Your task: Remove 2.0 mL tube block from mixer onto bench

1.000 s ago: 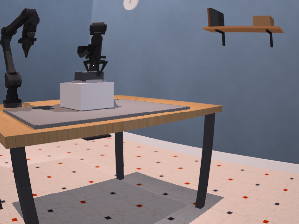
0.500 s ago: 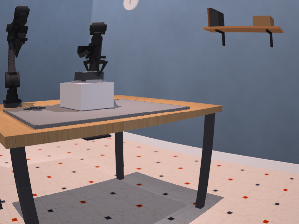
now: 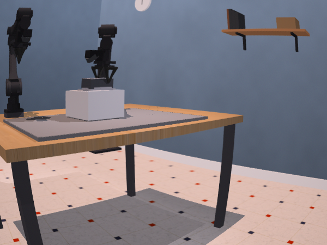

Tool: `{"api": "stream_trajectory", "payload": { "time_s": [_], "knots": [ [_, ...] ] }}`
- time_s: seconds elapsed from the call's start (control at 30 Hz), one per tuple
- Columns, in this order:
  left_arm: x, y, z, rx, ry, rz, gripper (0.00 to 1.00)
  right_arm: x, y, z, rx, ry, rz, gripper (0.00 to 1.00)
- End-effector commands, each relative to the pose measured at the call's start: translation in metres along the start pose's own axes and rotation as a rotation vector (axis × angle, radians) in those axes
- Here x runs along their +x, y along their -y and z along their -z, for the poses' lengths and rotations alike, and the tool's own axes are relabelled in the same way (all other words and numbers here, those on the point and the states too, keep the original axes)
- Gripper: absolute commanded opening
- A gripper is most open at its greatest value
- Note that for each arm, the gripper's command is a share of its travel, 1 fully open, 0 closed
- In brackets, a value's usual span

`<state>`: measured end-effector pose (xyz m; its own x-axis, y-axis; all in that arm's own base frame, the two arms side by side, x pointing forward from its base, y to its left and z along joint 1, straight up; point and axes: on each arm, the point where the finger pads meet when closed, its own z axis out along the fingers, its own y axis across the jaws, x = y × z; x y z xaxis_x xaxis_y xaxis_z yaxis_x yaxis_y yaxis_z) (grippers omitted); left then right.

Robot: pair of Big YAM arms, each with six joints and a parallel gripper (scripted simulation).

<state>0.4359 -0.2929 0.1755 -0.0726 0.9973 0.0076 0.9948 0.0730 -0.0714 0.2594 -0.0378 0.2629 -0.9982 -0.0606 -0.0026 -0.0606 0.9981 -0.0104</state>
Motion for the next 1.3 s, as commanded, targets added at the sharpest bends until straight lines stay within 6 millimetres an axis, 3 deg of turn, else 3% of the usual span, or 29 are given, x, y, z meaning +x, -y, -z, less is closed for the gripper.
{"api": "stream_trajectory", "payload": {
  "time_s": [0.0,0.47,1.07,1.27],
  "knots": [
    [-0.010,-0.010,0.033,-0.039,0.043,-0.016,0.00,-0.008,-0.002,0.009,0.010,0.038,0.001,0.00],
    [-0.011,0.001,0.029,-0.061,0.038,-0.014,0.00,-0.015,0.002,0.025,0.017,0.077,-0.045,0.00],
    [-0.004,0.012,0.026,-0.022,0.020,-0.013,0.00,-0.002,0.000,0.002,0.007,0.018,-0.006,0.00],
    [-0.003,0.014,0.026,-0.017,0.016,-0.013,0.00,-0.007,-0.002,0.009,0.009,0.035,-0.018,0.00]
  ]
}}
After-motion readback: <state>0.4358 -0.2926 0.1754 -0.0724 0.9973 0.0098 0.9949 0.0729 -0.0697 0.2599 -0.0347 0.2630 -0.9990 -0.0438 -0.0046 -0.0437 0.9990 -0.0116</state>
